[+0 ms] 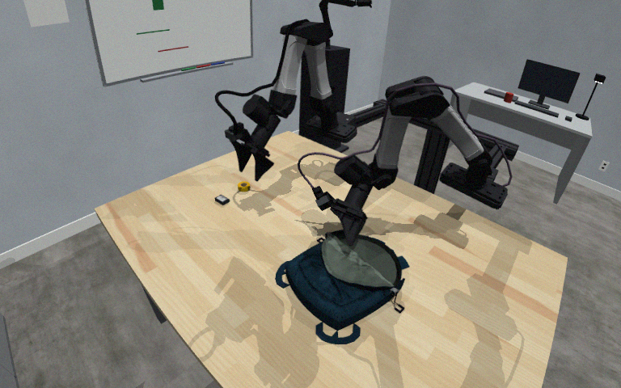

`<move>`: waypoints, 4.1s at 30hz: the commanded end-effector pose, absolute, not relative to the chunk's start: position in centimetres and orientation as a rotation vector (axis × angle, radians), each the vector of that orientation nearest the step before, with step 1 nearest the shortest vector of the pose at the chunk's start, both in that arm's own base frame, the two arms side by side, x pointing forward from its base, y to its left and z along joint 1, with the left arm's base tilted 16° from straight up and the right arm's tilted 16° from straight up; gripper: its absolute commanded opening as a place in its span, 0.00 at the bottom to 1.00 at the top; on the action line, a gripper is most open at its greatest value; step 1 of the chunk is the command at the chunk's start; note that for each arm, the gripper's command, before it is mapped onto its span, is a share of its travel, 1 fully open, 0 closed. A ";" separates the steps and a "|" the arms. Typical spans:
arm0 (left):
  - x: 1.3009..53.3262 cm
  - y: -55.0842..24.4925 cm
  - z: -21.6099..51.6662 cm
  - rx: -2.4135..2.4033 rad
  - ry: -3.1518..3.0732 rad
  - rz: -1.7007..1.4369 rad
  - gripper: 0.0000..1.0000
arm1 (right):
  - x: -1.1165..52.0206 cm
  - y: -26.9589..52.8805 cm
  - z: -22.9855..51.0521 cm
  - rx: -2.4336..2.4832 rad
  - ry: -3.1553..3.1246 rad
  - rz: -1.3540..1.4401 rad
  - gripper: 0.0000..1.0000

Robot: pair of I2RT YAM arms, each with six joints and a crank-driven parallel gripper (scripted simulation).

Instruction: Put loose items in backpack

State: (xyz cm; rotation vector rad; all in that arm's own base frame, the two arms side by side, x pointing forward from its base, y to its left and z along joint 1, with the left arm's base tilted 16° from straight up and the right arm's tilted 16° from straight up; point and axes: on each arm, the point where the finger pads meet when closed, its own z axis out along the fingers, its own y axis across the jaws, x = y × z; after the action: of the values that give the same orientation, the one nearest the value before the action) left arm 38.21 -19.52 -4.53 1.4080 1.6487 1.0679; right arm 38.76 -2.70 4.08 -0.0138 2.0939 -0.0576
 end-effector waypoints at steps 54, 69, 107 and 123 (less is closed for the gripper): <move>39.4 1.9 4.8 0.005 2.084 0.034 0.90 | 39.1 -2.5 4.6 -0.020 2.077 -0.055 0.90; 39.4 2.7 5.0 0.000 2.078 0.049 0.90 | 34.2 -14.8 -4.6 -0.433 2.122 0.042 0.85; 39.1 2.9 4.4 0.000 2.092 0.051 0.90 | 32.1 -22.2 -12.9 -0.719 2.111 0.090 0.85; 39.2 3.0 4.4 0.000 2.092 0.051 0.90 | 33.3 -22.9 -16.0 -0.718 2.112 0.091 0.85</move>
State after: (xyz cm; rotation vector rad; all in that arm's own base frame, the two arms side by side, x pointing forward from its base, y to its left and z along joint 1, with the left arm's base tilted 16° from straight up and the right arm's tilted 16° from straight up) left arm 38.45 2.91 3.47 -0.0080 2.1174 0.0527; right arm 32.19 -21.80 -15.86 -0.7004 2.1202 0.1342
